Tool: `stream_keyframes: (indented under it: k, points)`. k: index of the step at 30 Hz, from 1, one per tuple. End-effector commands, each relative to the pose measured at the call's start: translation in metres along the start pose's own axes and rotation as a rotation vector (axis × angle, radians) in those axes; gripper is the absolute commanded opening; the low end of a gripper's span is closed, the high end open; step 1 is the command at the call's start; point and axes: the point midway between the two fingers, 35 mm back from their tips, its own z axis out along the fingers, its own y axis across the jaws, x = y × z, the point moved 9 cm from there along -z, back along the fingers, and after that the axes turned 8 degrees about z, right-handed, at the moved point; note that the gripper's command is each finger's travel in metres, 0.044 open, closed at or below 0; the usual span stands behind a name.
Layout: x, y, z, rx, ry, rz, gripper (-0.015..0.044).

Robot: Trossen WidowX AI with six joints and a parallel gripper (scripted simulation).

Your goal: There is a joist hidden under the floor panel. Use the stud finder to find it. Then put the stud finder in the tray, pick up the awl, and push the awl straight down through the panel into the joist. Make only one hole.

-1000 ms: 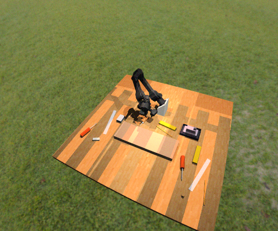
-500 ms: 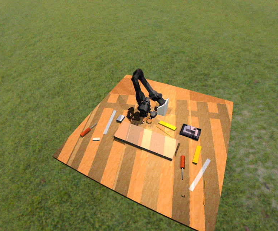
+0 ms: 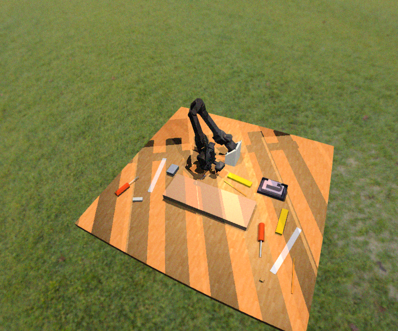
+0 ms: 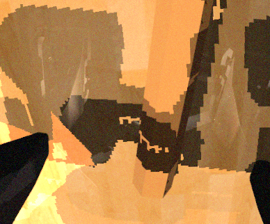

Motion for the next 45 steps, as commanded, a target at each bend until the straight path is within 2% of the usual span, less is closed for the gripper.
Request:
stream_keyframes:
  k: [1, 14, 21, 22, 45]
  points:
    - [0.001, 0.000, 0.003, 0.005, 0.000, -0.009, 0.0414]
    - [0.001, 0.000, 0.003, 0.005, 0.000, -0.009, 0.0073]
    - [0.001, 0.000, 0.003, 0.005, 0.000, -0.009, 0.0026]
    - [0.001, 0.000, 0.002, 0.004, 0.000, -0.009, 0.0000]
    - [0.000, 0.007, -0.078, -0.033, 0.008, -0.016, 0.0000]
